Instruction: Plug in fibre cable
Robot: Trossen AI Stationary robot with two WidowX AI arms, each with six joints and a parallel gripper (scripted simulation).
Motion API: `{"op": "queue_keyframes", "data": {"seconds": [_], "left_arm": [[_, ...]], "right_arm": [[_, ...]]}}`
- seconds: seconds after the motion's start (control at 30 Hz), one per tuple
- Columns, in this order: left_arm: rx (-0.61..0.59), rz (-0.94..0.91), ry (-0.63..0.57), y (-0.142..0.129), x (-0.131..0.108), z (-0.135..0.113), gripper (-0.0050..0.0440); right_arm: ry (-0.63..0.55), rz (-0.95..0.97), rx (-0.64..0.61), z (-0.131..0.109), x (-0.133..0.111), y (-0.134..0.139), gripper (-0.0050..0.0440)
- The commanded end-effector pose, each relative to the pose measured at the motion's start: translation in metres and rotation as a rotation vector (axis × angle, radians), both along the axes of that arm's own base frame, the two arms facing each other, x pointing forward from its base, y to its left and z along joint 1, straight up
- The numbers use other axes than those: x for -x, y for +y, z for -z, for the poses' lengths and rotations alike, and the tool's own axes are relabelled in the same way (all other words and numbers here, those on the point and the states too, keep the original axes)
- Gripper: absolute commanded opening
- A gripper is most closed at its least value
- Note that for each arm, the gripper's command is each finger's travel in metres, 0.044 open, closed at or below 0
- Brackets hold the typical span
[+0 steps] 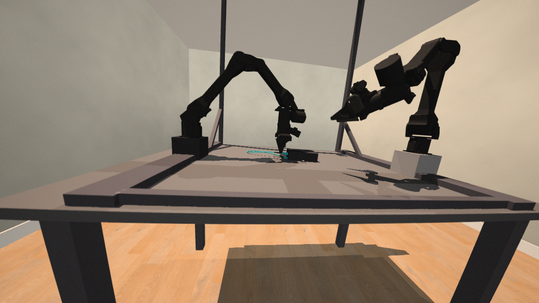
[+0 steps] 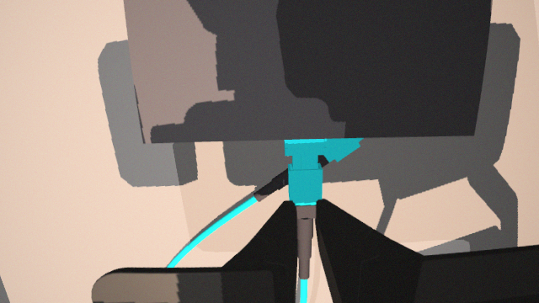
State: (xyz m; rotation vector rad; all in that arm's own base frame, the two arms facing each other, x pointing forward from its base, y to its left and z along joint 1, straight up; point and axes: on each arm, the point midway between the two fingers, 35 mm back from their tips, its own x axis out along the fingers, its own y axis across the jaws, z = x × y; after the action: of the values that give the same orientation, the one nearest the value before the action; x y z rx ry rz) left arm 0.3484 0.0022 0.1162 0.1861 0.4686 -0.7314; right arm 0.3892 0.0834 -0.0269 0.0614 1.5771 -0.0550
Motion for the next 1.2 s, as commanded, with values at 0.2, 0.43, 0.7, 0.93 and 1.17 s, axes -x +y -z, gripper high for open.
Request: {"op": "queue_keyframes", "data": {"seconds": [0.2,0.43,0.7,0.93,1.17], "left_arm": [[-0.007,0.000,-0.021,0.001,-0.002,-0.007,0.0440],[-0.007,0.000,-0.021,0.001,-0.002,-0.007,0.0440],[-0.007,0.000,-0.021,0.001,-0.002,-0.007,0.0440],[-0.007,0.000,-0.021,0.001,-0.002,-0.007,0.0440],[-0.007,0.000,-0.021,0.001,-0.002,-0.007,0.0440]], "right_arm": [[-0.031,0.002,-0.006,-0.007,-0.016,-0.001,0.0000],[-0.047,0.024,0.001,-0.006,-0.019,0.000,0.0000],[-0.046,0.016,-0.008,-0.012,-0.015,0.001,0.0000],[-0.031,0.015,-0.006,-0.008,-0.012,0.001,0.0126],[-0.056,0.014,-0.012,-0.022,-0.017,0.002,0.0126]]}}
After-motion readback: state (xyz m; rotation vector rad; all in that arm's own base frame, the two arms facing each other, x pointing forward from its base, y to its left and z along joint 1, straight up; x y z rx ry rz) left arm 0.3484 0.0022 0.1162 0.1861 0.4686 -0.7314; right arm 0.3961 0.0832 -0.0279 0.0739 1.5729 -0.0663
